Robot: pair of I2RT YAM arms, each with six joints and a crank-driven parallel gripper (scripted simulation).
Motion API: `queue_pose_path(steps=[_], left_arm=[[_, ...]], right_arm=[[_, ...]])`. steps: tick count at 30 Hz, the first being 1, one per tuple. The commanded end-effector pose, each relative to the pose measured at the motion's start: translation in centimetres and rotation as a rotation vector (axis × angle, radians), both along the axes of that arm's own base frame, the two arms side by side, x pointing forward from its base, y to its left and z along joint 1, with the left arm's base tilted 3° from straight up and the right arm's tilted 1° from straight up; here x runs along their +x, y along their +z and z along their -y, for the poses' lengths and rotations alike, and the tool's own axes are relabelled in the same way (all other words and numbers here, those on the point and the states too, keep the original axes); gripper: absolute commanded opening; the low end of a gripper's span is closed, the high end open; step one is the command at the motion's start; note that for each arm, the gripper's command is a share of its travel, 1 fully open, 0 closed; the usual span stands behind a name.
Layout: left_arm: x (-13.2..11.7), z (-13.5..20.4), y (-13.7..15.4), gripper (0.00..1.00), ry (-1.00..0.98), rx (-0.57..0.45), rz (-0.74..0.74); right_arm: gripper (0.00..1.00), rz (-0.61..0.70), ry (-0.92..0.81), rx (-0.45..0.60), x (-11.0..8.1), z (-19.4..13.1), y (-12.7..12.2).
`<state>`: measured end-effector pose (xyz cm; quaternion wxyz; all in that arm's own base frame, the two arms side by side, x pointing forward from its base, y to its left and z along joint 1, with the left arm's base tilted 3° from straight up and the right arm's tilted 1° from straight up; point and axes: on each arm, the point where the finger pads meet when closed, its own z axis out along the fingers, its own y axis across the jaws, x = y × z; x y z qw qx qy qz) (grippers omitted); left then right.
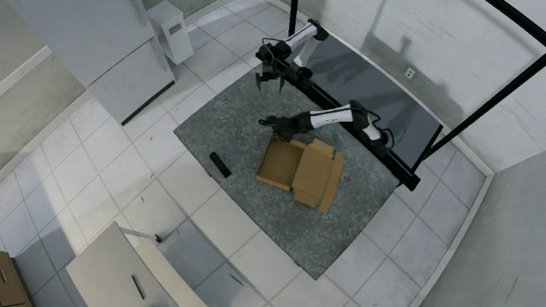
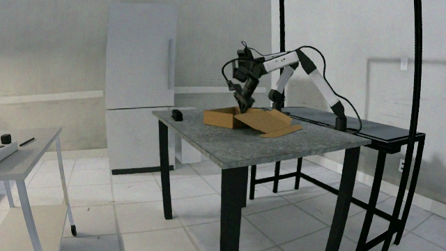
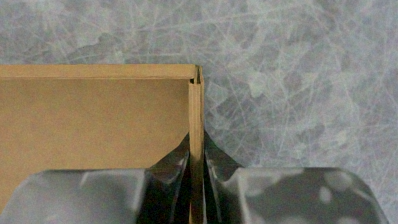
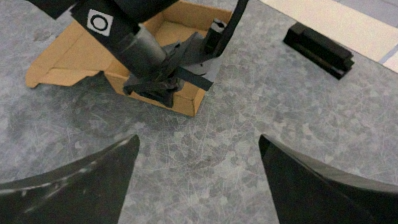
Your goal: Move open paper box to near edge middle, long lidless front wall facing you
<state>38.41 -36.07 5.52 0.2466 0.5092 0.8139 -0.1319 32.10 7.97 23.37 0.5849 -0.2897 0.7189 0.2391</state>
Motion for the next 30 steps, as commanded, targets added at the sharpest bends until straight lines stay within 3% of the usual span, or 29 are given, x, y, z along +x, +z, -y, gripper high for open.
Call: queue_pose_path(steps=[1,30], left_arm=[[-0.4,1.3,3.4,0.00,-0.073,-0.060,0.081],[-4.1,-0.3,3.0,0.00,-0.289,-0.038,0.073]], right_arm=[[1.00,0.044,0.006,-0.010,0.2,0.1,1.7],[1.00,0.043,0.006,-0.009,0.2,0.1,1.7]])
